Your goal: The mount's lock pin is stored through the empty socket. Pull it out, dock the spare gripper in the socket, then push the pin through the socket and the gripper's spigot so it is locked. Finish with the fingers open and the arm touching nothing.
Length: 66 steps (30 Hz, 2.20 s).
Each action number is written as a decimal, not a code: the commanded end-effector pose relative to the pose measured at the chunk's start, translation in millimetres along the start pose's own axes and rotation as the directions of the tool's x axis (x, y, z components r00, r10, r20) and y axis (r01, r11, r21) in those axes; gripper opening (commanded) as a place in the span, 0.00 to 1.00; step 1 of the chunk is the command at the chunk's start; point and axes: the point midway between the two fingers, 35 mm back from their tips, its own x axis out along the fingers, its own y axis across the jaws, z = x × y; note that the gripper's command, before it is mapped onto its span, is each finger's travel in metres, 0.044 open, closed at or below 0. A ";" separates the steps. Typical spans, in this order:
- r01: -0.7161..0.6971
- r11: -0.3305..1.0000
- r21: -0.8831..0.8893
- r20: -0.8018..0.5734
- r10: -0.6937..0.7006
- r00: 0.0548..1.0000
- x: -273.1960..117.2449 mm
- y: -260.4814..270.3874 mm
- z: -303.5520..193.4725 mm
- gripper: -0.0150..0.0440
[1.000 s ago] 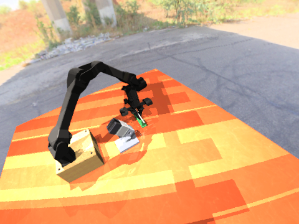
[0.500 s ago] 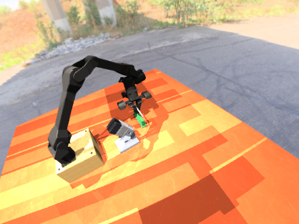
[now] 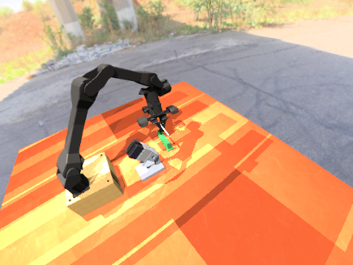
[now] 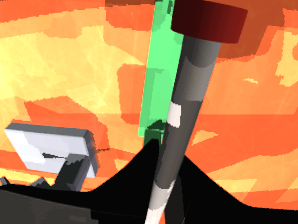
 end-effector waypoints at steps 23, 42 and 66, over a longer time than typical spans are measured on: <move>0.004 0.999 -0.035 0.002 -0.004 1.000 -18.0 58.1 3.4 0.25; 0.007 0.998 -0.065 0.003 -0.006 1.000 -24.1 110.9 -1.0 0.25; 0.008 0.997 -0.070 0.007 -0.008 1.000 26.3 110.9 6.7 0.25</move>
